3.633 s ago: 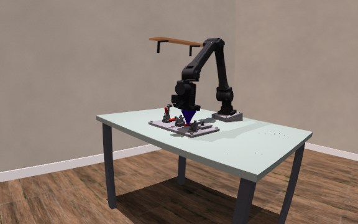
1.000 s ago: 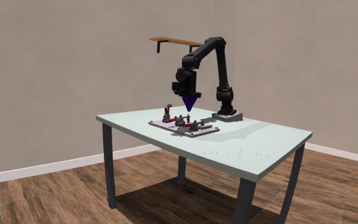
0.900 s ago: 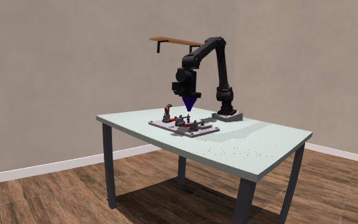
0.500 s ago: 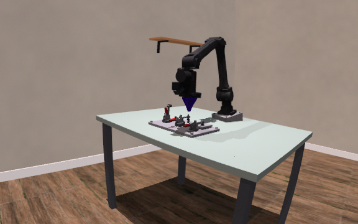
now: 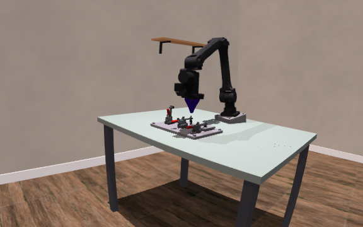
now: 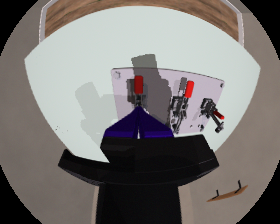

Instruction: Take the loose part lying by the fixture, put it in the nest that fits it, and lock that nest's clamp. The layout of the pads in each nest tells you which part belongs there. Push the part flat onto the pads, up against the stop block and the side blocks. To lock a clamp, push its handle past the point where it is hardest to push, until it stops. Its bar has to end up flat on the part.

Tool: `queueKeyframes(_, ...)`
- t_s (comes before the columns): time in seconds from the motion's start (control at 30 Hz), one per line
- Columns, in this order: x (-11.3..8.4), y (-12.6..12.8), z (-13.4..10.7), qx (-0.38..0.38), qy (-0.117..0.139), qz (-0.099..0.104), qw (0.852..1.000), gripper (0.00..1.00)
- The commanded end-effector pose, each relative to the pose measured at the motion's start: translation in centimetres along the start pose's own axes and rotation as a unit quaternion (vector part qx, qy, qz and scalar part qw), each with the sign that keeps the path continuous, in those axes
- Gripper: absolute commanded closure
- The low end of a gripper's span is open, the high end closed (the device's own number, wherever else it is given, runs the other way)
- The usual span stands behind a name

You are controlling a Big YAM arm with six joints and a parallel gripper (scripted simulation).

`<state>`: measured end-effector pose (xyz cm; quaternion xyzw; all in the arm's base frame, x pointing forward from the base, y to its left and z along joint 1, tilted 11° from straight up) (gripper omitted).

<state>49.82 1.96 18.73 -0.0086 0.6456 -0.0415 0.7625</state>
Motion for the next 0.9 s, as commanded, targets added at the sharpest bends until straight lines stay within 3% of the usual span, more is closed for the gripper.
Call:
queueKeyframes(0.0,-3.46,0.66,2.03,0.0,-0.037,0.003,0.999,1.0)
queueKeyframes(0.27,-3.46,0.66,2.03,0.0,-0.037,0.003,0.999,1.0)
queueKeyframes(0.3,-3.46,0.66,2.03,0.0,-0.037,0.003,0.999,0.0)
queueKeyframes(0.87,-3.46,0.66,2.03,0.0,-0.037,0.003,0.999,0.0)
Point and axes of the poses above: the point where the finger pads meet when closed, its own x axis out along the fingers, its own y axis across the jaws, z = x × y, the point moved 2 cm from there along -x, back along the fingers, and after that the axes turned 8 degrees about -x, right-handed, at the moved point
